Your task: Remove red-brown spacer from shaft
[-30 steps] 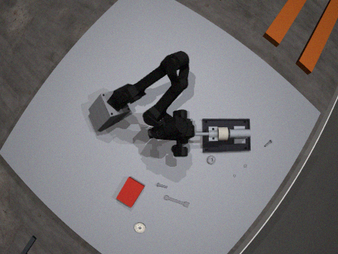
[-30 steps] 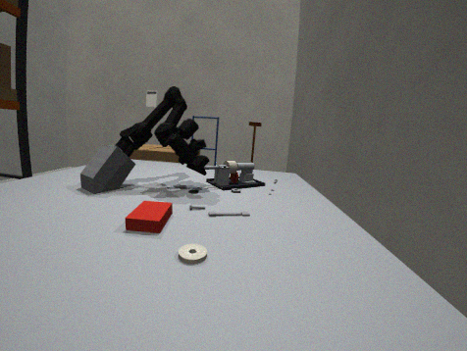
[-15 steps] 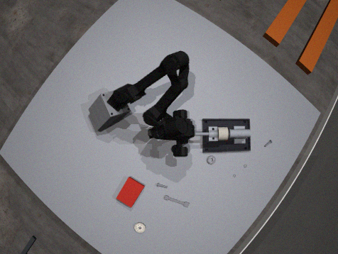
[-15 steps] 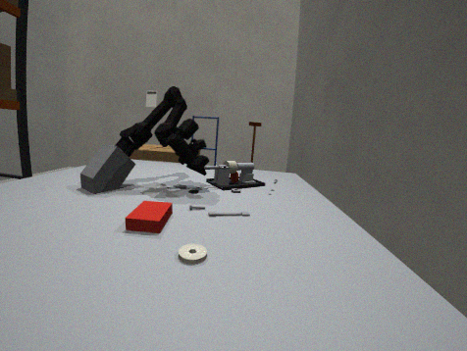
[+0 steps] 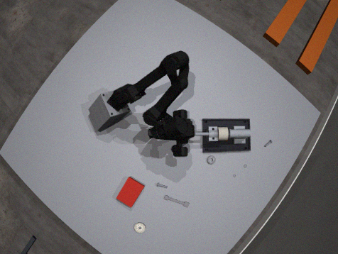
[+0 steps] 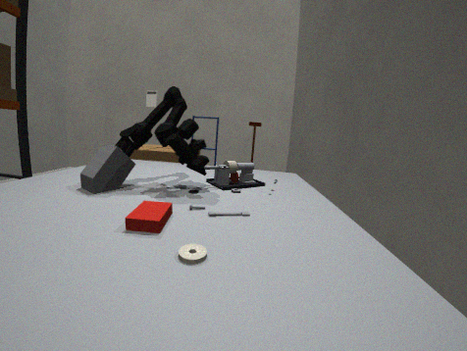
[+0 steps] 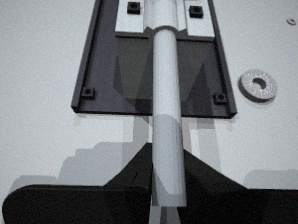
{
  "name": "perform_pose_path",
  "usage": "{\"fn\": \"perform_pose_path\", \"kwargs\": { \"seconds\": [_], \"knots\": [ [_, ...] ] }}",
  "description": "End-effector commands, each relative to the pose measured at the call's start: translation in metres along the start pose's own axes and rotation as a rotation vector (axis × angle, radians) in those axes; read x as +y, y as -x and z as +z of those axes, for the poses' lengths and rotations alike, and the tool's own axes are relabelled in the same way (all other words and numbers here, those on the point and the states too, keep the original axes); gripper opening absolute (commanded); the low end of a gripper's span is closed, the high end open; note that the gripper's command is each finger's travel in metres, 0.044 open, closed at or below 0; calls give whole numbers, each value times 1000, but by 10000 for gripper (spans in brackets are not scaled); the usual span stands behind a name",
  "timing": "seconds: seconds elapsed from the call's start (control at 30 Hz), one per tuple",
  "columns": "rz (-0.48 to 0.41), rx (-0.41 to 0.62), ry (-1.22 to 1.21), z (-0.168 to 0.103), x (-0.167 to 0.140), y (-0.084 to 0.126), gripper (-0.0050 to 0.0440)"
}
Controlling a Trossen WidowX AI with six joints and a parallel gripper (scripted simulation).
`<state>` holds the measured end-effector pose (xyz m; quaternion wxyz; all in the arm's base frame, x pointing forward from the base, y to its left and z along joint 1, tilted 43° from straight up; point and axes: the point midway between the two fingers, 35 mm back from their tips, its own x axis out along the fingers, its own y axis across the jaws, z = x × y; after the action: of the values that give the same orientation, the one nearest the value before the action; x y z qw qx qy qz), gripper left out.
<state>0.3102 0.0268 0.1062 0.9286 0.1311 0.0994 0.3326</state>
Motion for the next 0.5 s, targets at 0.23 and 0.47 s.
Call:
{"fn": "perform_pose_path", "kwargs": {
  "seconds": [0.23,0.47],
  "knots": [
    [1,-10,19,5,-1,1,-50],
    [1,-15,28,8,0,0,-50]
  ]
}}
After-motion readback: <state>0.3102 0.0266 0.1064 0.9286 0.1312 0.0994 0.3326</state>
